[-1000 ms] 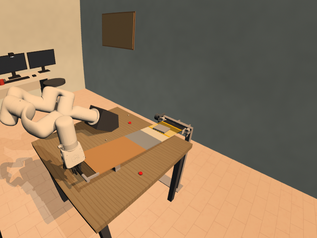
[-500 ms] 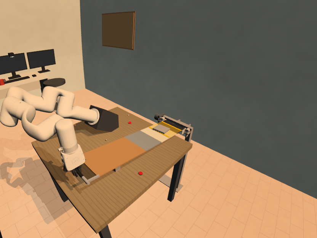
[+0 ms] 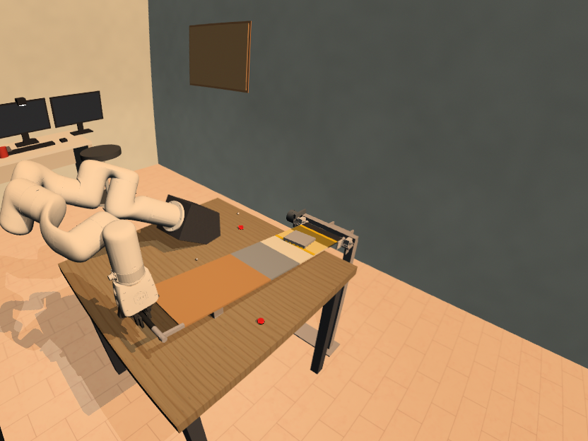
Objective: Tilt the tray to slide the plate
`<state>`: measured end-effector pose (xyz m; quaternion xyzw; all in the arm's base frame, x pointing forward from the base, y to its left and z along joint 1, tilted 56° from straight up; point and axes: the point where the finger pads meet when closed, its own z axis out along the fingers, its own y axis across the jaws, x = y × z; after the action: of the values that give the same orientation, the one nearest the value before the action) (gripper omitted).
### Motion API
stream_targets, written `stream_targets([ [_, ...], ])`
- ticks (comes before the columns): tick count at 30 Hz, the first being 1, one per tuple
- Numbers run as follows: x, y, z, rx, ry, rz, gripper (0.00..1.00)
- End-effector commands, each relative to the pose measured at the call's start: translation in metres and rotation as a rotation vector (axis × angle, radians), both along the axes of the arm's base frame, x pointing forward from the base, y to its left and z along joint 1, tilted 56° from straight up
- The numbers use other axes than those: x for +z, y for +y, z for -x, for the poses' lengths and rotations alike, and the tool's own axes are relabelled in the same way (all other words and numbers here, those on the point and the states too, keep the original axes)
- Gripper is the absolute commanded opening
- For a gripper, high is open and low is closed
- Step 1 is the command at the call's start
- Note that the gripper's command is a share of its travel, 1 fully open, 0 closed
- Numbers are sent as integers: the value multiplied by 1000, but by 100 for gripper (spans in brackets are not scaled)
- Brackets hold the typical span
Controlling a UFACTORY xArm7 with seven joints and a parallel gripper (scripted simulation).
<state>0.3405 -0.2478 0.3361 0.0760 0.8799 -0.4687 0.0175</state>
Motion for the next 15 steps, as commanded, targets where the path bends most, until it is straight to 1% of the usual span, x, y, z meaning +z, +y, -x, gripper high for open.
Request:
stream_targets([
  [1, 13, 27, -3, 5, -3, 1, 0],
  [3, 28, 62, -6, 5, -3, 1, 0],
  [4, 33, 75, -7, 5, -3, 1, 0],
  [5, 35, 80, -7, 5, -3, 1, 0],
  [6, 33, 75, -7, 5, -3, 1, 0],
  [7, 28, 62, -6, 5, -3, 1, 0],
  [9, 13, 27, -3, 5, -3, 1, 0],
  [10, 7, 15, -3, 5, -3, 1, 0],
  [11, 5, 10, -2, 5, -3, 1, 0],
  [15, 5, 10, -2, 5, -3, 1, 0],
])
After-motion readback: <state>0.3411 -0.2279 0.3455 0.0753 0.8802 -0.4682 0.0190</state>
